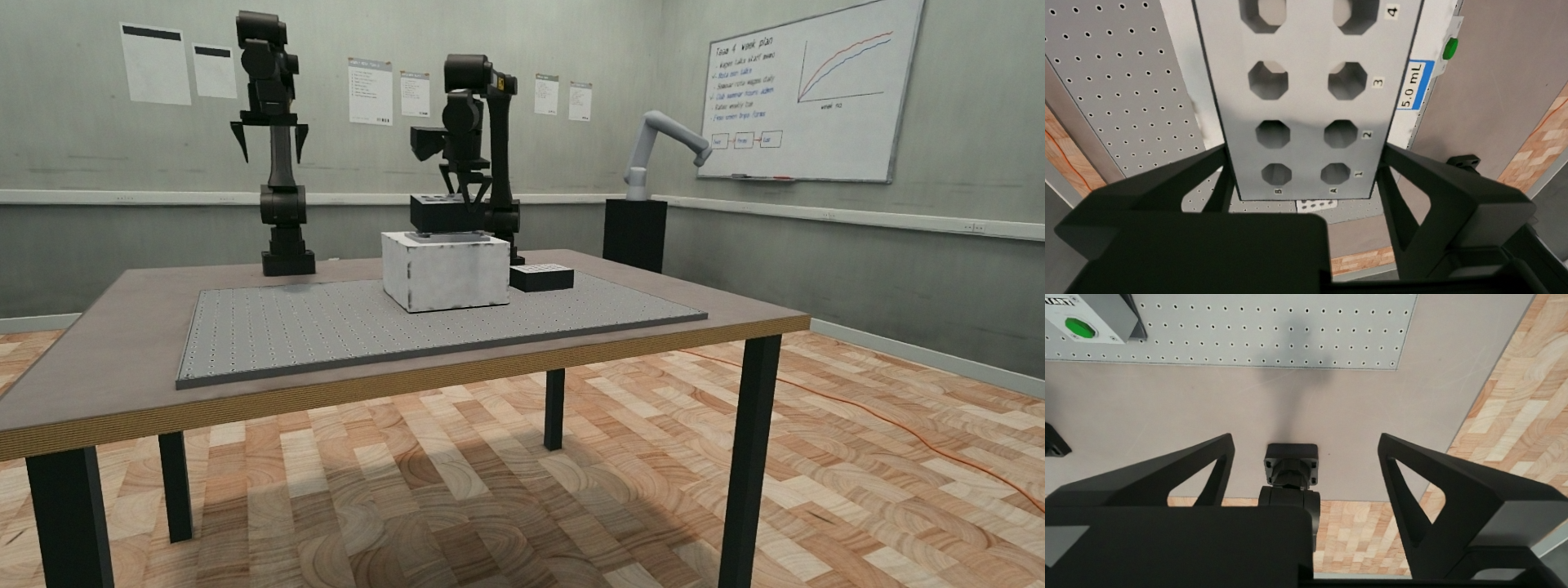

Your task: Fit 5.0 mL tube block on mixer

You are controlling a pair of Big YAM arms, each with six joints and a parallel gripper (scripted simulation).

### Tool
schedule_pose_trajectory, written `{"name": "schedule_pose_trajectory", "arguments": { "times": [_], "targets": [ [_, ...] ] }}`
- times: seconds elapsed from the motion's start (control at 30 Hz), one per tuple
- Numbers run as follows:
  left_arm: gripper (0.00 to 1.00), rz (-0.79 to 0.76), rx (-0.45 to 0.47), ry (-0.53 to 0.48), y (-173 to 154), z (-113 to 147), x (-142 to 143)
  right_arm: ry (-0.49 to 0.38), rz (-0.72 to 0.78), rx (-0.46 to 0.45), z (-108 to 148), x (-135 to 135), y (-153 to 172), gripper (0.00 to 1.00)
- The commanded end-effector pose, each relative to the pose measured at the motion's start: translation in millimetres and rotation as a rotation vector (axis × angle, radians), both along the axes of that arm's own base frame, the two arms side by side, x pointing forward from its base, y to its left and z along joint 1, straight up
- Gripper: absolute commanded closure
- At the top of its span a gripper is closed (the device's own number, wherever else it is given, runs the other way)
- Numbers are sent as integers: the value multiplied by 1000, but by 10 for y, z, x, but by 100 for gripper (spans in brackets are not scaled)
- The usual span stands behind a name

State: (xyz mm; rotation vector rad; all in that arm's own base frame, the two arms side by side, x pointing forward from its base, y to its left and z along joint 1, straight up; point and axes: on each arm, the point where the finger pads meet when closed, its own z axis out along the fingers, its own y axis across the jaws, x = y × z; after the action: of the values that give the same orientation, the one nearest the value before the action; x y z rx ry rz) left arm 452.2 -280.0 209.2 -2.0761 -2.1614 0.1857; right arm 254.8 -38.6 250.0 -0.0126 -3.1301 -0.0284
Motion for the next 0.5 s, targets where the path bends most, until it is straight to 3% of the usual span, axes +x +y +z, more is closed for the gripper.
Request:
{"name": "schedule_pose_trajectory", "arguments": {
  "times": [0.0, 0.47],
  "targets": [
    [100, -5, -71, -99, -148, 573, 131, -56, -2, -8, 187, 137, -6, 0],
    [100, -5, -71, -100, -141, 576, 134, -65, -2, -9, 220, 158, -10, 0]
  ]
}}
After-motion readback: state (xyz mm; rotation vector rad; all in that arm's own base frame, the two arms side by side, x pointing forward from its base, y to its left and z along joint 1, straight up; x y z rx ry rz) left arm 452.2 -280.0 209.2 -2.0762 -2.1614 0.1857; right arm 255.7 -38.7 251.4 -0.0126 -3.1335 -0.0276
